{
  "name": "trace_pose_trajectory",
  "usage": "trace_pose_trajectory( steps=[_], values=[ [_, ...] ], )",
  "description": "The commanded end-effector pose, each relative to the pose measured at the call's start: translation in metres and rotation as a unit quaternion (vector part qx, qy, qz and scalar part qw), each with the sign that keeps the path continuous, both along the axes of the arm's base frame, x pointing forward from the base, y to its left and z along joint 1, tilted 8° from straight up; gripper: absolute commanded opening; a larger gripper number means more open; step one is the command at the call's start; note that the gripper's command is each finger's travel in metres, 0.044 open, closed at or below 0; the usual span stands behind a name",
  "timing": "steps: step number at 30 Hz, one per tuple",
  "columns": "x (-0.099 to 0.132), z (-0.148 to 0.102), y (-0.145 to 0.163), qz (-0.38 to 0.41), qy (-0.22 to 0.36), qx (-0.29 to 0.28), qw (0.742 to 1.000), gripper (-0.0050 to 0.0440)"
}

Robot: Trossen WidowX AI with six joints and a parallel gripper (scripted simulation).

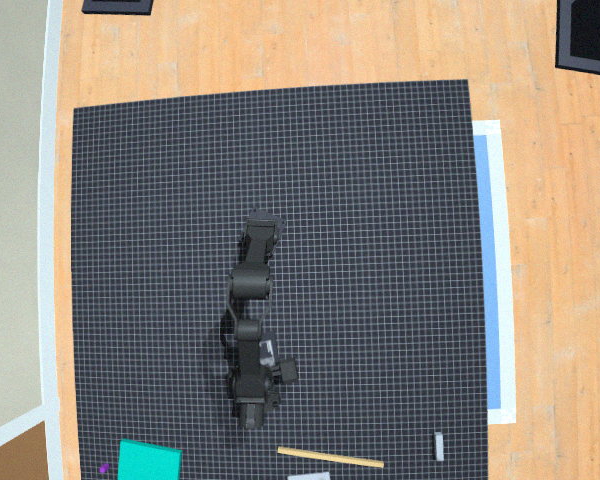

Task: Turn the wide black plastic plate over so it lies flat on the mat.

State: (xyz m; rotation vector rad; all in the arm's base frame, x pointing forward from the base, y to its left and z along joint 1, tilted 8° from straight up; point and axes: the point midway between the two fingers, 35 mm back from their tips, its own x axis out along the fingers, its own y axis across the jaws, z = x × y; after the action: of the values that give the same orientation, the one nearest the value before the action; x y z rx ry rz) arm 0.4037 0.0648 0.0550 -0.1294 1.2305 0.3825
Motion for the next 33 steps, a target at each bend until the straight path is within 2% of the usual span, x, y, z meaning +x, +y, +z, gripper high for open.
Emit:
trace_pose_trajectory(
  steps=[1, 7, 16, 24, 33],
  values=[
    [0.001, 0.014, -0.001, -0.004, -0.028, 0.008, 1.0, 0.0366],
    [-0.002, 0.017, -0.003, -0.01, -0.074, 0.026, 0.997, 0.0366],
    [-0.008, 0.024, -0.006, -0.006, -0.076, 0.024, 0.997, 0.0366],
    [-0.01, 0.026, -0.007, -0.016, -0.13, 0.047, 0.99, 0.0366],
    [-0.019, 0.034, -0.011, -0.013, -0.134, 0.046, 0.99, 0.0366]
  ],
)
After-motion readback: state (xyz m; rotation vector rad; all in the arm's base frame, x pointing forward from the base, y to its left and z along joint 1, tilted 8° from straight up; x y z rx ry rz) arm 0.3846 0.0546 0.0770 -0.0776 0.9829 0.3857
